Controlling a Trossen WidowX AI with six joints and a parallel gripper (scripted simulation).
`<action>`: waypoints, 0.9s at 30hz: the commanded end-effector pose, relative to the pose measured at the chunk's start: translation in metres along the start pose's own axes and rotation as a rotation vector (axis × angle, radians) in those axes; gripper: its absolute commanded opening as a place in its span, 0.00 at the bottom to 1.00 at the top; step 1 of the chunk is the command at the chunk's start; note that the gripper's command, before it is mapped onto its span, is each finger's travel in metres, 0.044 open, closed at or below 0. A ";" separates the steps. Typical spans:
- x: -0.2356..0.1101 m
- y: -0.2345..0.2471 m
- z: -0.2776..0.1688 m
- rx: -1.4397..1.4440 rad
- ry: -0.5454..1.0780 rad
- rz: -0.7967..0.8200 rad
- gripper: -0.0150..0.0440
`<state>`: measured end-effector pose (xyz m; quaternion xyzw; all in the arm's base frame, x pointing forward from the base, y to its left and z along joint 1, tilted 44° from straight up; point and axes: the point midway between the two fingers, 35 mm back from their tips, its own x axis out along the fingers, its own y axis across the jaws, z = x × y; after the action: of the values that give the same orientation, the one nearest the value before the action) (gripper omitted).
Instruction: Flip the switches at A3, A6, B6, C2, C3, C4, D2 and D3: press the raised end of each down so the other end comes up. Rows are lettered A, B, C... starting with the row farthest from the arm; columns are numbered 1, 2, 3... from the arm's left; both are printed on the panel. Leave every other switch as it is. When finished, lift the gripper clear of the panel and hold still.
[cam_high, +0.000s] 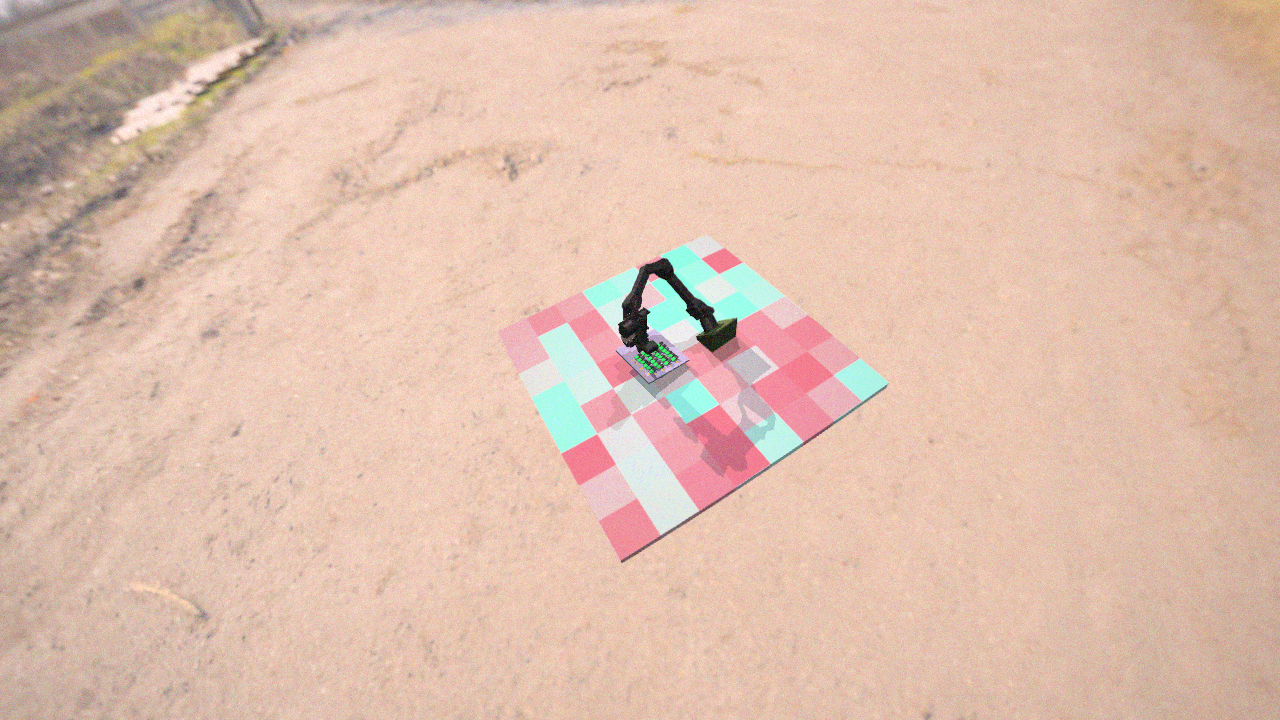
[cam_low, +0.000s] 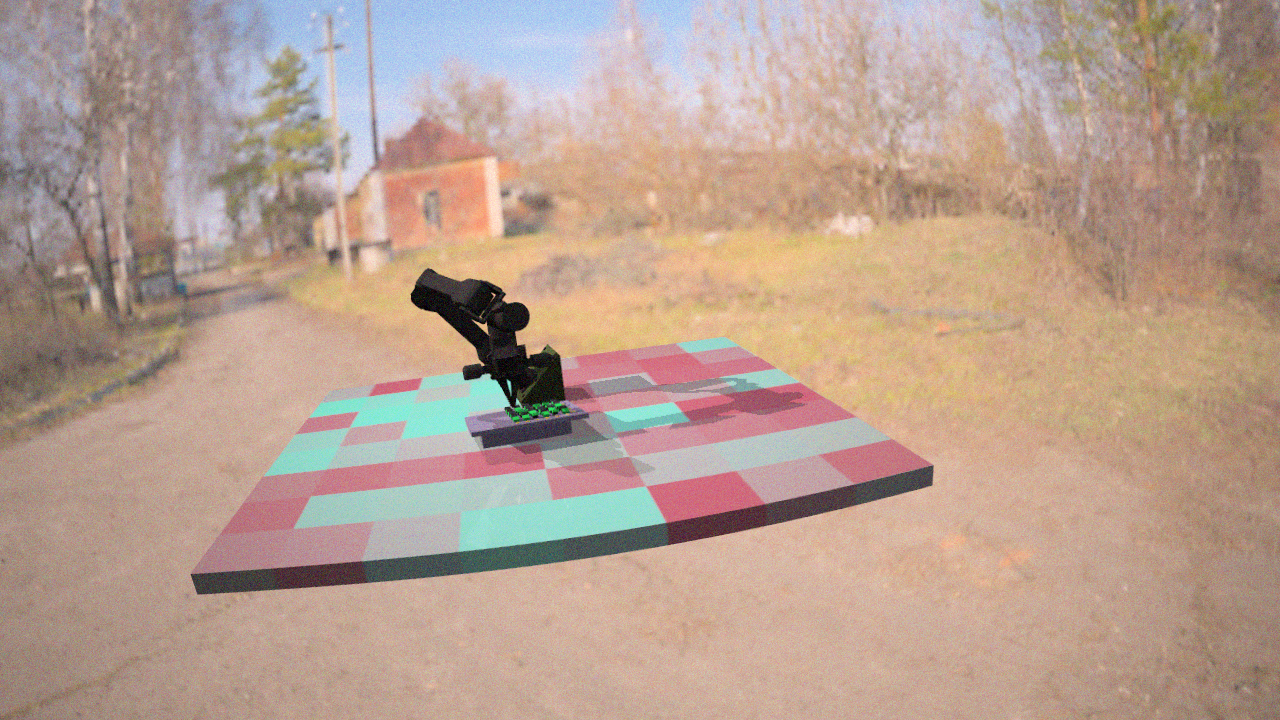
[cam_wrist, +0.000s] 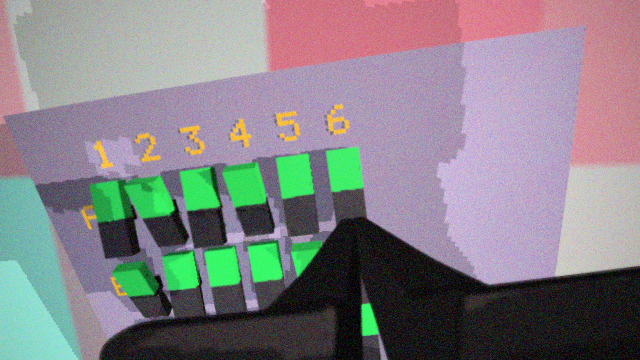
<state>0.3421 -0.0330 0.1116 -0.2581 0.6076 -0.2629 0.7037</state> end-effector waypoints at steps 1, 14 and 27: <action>0.005 0.000 -0.001 -0.006 0.002 -0.004 0.25; 0.014 0.000 -0.001 -0.006 0.001 -0.005 0.25; 0.014 0.000 -0.001 -0.006 0.001 -0.005 0.25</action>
<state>0.3424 -0.0423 0.1015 -0.2589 0.6085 -0.2629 0.7026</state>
